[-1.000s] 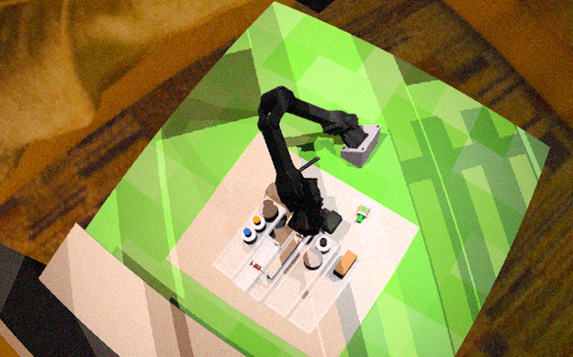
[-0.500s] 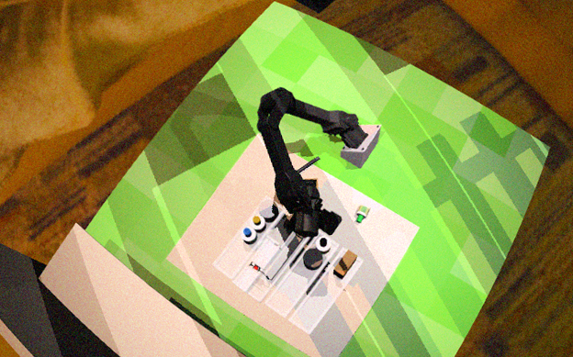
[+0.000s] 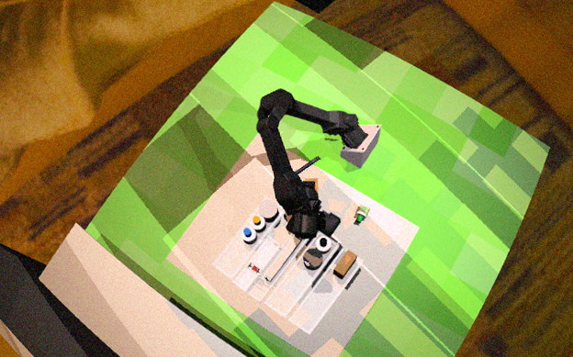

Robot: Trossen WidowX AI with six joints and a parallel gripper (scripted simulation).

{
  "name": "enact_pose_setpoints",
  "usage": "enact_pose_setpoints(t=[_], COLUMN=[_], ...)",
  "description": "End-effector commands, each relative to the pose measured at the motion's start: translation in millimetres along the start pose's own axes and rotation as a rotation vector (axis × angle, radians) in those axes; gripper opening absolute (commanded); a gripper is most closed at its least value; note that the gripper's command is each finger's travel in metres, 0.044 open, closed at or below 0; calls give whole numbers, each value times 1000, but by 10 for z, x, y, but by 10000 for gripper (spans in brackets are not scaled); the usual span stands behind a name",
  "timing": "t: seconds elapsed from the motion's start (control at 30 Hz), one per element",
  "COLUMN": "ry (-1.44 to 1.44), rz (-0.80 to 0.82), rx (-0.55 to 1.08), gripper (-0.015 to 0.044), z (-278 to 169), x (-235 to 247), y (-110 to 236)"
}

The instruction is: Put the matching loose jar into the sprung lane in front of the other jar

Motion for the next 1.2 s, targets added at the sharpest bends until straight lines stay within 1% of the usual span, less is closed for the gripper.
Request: enact_pose_setpoints(t=[0.0, 1.17], ry=[-11, -12], rz=[0, -1], rx=[-20, -20], gripper=[0, 0], z=[76, 221], x=[-2, 3], y=[18, 31])
Point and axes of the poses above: the point midway between the two fingers, 35 mm back from their tips, its own y axis back along the fingers, its own x axis across the jaws, z = x × y, the point moved 4 cm from there along y, back along the fingers, and after that the axes turned 7 degrees about -y, right-handed, at the moved point
